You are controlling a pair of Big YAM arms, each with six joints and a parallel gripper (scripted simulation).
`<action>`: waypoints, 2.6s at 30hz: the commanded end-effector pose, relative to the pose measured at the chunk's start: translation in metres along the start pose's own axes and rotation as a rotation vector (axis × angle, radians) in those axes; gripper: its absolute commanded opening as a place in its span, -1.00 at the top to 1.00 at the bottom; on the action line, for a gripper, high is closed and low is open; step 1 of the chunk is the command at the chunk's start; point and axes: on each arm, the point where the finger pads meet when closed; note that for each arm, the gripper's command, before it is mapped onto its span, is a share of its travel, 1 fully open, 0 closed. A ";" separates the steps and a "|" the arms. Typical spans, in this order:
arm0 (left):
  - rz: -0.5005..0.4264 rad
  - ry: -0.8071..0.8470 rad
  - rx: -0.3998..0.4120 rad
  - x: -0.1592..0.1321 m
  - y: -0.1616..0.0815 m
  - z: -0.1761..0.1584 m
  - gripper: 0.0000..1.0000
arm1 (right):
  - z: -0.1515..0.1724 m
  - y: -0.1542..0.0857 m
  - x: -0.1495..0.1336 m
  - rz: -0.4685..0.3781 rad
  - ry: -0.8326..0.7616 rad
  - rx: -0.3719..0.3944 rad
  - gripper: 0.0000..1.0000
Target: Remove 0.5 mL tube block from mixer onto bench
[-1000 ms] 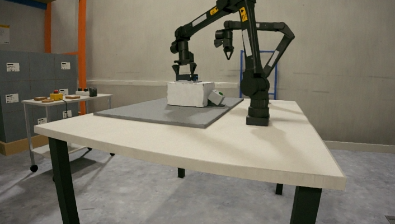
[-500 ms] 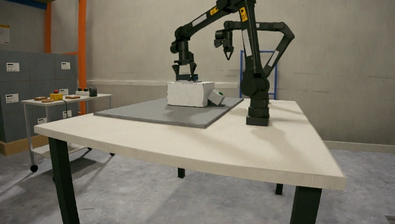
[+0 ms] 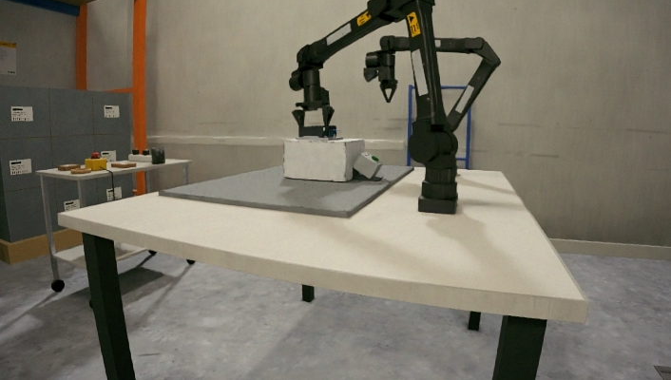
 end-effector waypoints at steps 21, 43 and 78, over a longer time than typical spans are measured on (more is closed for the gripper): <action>-0.032 0.029 0.037 0.004 -0.031 0.004 1.00 | 0.000 -0.029 0.008 -0.069 -0.002 -0.015 1.00; -0.034 0.028 0.039 0.004 -0.031 0.004 1.00 | 0.001 -0.016 0.003 -0.039 -0.003 -0.010 1.00; -0.037 0.027 0.042 0.004 -0.032 0.004 1.00 | -0.001 -0.024 0.008 -0.061 -0.004 -0.012 1.00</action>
Point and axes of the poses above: on each arm, the point where the finger pads meet when closed, its own y axis out along the fingers, its own z axis across the jaws, x = y × z, and after that the axes turned 1 degree about -y, right-handed
